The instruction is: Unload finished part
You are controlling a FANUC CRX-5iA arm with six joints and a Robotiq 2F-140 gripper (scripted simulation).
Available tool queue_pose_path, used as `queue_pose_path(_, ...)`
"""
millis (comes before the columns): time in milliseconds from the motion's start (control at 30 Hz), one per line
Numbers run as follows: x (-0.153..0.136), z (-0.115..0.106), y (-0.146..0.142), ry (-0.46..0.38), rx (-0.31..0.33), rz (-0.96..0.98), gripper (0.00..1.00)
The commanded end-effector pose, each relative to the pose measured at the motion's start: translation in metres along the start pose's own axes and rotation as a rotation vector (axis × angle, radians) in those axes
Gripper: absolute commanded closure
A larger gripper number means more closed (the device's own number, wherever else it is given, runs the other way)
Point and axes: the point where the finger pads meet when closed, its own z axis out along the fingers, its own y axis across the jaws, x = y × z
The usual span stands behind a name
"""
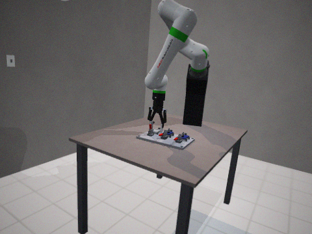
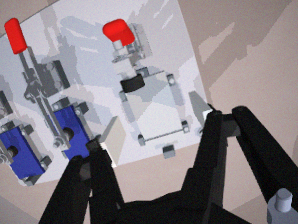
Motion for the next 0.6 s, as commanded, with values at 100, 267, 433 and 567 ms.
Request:
queue_pose_path(100, 0.0, -0.0001, 0.0002, 0.0, 0.0, 0.0, 1.0)
queue_pose_path(267, 0.0, -0.0001, 0.0002, 0.0, 0.0, 0.0, 1.0)
queue_pose_path(433, 0.0, 0.0, 0.0002, 0.0, 0.0, 0.0, 1.0)
queue_pose_path(567, 0.0, 0.0, 0.0002, 0.0, 0.0, 0.0, 1.0)
